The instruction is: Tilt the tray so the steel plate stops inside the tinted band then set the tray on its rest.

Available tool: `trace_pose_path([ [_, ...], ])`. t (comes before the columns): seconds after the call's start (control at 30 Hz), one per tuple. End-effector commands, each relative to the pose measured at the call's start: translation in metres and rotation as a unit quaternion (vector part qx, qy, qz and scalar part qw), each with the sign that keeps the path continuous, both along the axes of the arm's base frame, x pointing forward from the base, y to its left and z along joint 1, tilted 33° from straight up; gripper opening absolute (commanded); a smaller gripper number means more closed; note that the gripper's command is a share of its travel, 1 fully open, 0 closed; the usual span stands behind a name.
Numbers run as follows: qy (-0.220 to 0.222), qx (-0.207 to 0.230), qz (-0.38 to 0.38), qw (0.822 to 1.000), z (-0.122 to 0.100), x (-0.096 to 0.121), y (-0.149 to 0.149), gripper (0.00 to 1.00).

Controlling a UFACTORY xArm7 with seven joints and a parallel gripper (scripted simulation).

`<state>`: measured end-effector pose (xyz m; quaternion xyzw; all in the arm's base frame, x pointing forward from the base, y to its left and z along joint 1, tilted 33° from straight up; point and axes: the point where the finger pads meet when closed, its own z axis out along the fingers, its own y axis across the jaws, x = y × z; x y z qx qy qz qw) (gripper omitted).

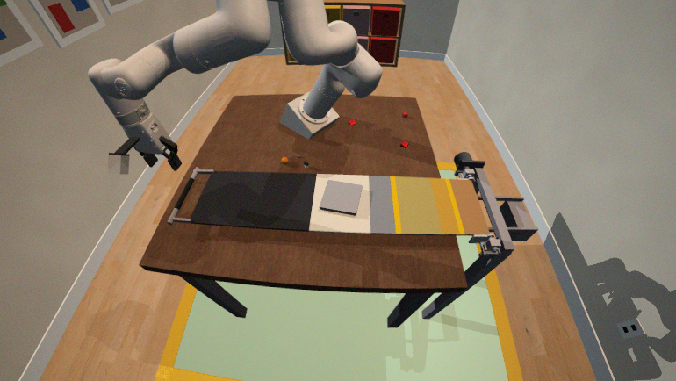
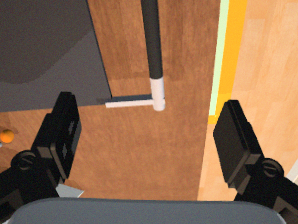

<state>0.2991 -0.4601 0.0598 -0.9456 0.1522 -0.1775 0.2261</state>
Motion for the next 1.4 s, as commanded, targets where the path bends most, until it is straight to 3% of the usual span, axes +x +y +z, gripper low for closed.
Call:
trace_pose_path([
  [0.0, 0.018, 0.017, -0.039, 0.999, 0.000, 0.000, -0.001, 1.00],
  [0.5, 0.043, 0.046, -0.096, 0.993, -0.002, 0.000, 0.000, 1.00],
  [0.57, 0.062, 0.067, -0.139, 0.986, -0.004, 0.001, 0.001, 1.00],
  [1.07, 0.107, 0.117, -0.239, 0.958, -0.008, 0.003, 0.003, 1.00],
  [1.37, 0.145, 0.159, -0.323, 0.922, -0.012, 0.004, 0.004, 1.00],
])
